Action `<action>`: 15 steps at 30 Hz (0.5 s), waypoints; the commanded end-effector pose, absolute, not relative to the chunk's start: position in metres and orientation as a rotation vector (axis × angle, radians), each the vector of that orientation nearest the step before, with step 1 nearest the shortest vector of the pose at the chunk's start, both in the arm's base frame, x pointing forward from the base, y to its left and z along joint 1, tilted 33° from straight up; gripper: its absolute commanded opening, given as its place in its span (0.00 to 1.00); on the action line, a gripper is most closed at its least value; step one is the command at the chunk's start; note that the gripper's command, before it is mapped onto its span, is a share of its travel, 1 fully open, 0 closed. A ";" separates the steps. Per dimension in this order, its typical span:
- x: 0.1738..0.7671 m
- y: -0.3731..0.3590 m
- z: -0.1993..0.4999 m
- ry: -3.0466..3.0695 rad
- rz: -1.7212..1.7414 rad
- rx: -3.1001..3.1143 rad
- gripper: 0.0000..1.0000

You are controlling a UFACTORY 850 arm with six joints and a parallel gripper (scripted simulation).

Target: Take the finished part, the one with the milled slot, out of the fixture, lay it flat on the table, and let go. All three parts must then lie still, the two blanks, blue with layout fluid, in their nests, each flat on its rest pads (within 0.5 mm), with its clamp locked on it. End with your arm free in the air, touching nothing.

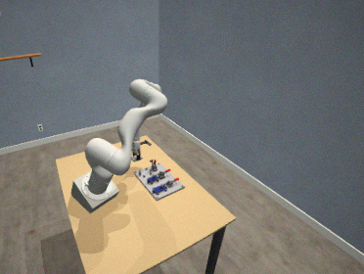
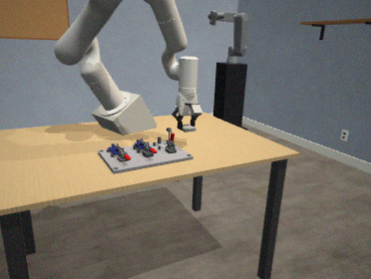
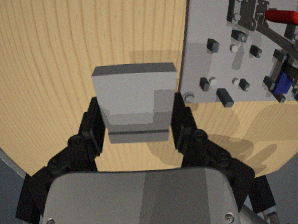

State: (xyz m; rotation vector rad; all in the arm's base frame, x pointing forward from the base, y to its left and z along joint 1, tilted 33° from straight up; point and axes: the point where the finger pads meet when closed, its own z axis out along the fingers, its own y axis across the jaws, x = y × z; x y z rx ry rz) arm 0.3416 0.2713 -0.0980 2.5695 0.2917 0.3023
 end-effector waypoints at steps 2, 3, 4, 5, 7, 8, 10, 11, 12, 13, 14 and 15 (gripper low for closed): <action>0.345 0.267 -0.107 0.292 0.304 2.571 0.00; 0.345 0.267 -0.107 0.292 0.304 2.571 0.00; 0.346 0.266 -0.109 0.292 0.304 2.571 0.00; 0.346 0.265 -0.111 0.292 0.304 2.571 0.00; 0.348 0.262 -0.115 0.292 0.304 2.571 0.00; 0.348 0.261 -0.117 0.292 0.304 2.571 0.00; 0.350 0.259 -0.121 0.292 0.304 2.571 0.00; 0.350 0.258 -0.123 0.292 0.304 2.571 0.00; 0.351 0.256 -0.125 0.292 0.304 2.571 0.00; 0.352 0.255 -0.127 0.292 0.304 2.571 0.00; 0.352 0.254 -0.130 0.292 0.304 2.571 0.00; 0.353 0.253 -0.132 0.292 0.304 2.571 0.00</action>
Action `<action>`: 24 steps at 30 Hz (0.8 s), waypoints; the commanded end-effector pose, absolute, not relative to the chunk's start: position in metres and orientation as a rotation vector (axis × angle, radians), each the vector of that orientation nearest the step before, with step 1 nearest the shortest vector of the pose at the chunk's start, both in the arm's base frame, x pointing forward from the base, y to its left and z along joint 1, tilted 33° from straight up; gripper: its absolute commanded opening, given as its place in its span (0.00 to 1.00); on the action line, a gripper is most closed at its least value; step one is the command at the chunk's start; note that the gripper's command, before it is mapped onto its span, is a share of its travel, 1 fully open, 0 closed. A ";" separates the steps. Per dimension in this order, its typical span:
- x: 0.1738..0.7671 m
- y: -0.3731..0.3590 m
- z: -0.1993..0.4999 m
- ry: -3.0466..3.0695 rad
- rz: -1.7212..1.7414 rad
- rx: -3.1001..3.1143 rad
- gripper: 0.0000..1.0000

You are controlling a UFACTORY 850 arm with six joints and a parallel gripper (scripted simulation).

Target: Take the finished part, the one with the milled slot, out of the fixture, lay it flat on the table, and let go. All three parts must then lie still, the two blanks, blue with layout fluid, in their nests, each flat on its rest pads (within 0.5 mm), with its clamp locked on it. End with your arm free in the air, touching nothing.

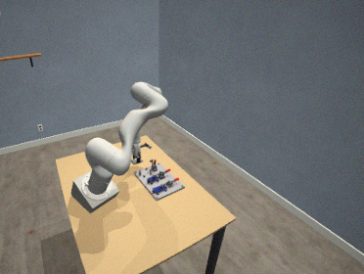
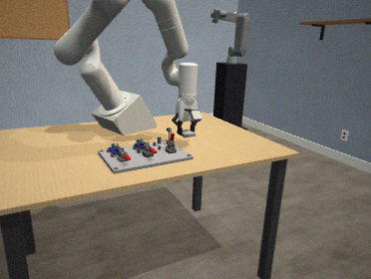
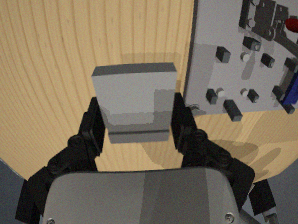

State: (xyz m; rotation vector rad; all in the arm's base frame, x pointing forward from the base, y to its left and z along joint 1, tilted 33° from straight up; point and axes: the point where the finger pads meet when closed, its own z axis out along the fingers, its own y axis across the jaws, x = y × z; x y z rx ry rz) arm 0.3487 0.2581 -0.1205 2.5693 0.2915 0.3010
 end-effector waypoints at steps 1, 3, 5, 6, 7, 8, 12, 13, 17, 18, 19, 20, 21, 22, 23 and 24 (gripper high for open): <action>0.354 0.252 -0.134 0.292 0.304 2.571 0.00; 0.355 0.249 -0.138 0.292 0.304 2.571 0.00; 0.355 0.249 -0.138 0.292 0.304 2.571 0.00; 0.356 0.248 -0.140 0.292 0.304 2.571 0.00; 0.356 0.247 -0.141 0.292 0.304 2.571 0.00; 0.357 0.246 -0.143 0.292 0.304 2.571 0.00; 0.359 0.242 -0.150 0.292 0.304 2.571 0.00; 0.359 0.242 -0.151 0.292 0.304 2.571 0.00; 0.361 0.239 -0.155 0.292 0.304 2.571 0.00; 0.361 0.239 -0.156 0.292 0.304 2.571 0.00; 0.361 0.238 -0.156 0.292 0.304 2.571 0.00; 0.361 0.238 -0.157 0.292 0.304 2.571 0.00; 0.361 0.238 -0.157 0.292 0.304 2.571 0.00; 0.361 0.238 -0.157 0.292 0.304 2.571 0.00; 0.362 0.238 -0.157 0.292 0.304 2.571 0.00; 0.362 0.238 -0.158 0.292 0.304 2.571 0.00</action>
